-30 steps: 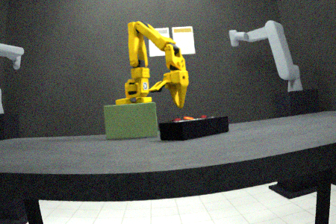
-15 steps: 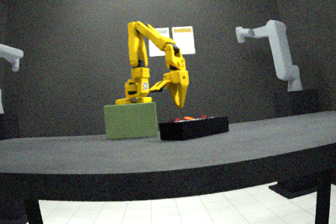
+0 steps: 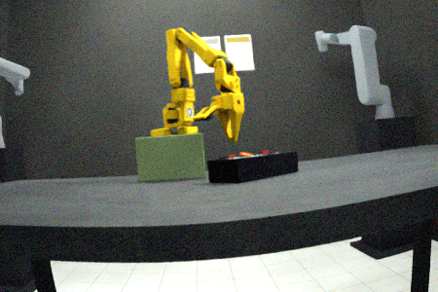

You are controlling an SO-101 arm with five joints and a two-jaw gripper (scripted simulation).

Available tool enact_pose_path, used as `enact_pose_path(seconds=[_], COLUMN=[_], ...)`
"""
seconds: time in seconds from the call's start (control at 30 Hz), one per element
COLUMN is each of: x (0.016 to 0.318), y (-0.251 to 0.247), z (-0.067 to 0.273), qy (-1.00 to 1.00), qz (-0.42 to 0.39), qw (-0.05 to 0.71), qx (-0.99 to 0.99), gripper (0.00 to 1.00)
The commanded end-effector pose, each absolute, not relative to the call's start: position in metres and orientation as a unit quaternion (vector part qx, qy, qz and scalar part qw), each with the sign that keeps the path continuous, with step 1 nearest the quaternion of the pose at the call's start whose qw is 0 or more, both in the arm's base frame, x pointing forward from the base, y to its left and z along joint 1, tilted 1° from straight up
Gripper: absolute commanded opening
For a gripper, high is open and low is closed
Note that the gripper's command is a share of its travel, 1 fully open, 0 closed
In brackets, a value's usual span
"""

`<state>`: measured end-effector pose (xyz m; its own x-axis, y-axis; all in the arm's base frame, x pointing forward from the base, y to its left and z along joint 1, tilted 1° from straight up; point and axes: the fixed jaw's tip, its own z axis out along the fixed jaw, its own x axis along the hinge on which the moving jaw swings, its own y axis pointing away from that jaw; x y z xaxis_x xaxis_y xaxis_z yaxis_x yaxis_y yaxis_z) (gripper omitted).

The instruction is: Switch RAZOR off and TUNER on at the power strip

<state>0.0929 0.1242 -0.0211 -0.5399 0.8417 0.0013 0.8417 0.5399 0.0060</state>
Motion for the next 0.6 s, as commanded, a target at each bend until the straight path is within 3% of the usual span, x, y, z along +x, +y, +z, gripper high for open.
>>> enact_pose_path(seconds=[0.0, 0.57], x=[0.0903, 0.0916], y=[0.1245, 0.1263], z=[-0.0207, -0.0205], qy=[0.883, 0.883], qz=[0.005, 0.005], qw=[0.001, 0.001], qx=[0.47, 0.47], gripper=[0.0, 0.0])
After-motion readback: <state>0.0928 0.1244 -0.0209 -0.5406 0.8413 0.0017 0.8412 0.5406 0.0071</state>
